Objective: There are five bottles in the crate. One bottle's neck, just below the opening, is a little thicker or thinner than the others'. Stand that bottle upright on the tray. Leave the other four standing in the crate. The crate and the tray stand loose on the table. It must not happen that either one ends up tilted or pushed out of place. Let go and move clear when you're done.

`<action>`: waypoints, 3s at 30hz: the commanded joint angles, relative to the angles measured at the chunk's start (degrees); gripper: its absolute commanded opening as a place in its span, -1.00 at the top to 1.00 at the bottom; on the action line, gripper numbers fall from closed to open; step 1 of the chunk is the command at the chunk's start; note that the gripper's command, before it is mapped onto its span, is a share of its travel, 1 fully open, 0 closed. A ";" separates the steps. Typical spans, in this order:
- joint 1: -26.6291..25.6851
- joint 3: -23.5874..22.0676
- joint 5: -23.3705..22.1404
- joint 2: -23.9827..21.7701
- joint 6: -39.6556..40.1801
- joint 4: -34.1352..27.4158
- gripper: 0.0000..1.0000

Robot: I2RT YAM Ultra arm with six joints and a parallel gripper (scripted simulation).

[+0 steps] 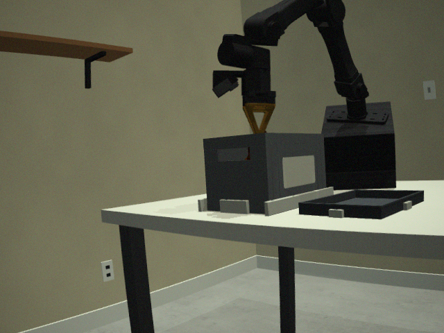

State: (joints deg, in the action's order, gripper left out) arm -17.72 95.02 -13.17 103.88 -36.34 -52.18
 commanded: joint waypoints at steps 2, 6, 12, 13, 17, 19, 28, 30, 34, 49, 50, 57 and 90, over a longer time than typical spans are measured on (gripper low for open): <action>-1.23 2.77 0.26 -3.37 0.39 -1.93 1.00; -1.23 2.77 0.26 -3.37 0.39 -1.93 1.00; -1.23 2.77 0.26 -3.37 0.39 -1.93 1.00; -1.23 2.77 0.26 -3.37 0.39 -1.93 1.00; -1.23 2.77 0.26 -3.37 0.39 -1.93 1.00; -1.23 2.77 0.26 -3.37 0.39 -1.93 1.00; -1.23 2.77 0.26 -3.37 0.39 -1.93 1.00; -1.23 2.77 0.26 -3.37 0.39 -1.93 1.00; -1.23 2.77 0.26 -3.37 0.39 -1.93 1.00; -1.23 2.77 0.26 -3.37 0.39 -1.93 1.00; -1.23 2.77 0.26 -3.37 0.39 -1.93 1.00; -1.23 2.80 0.25 -3.38 0.40 -1.96 1.00; -1.82 7.01 -0.14 -3.75 0.91 -6.67 1.00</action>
State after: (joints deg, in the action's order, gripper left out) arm -18.33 99.31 -13.43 103.88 -35.79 -57.45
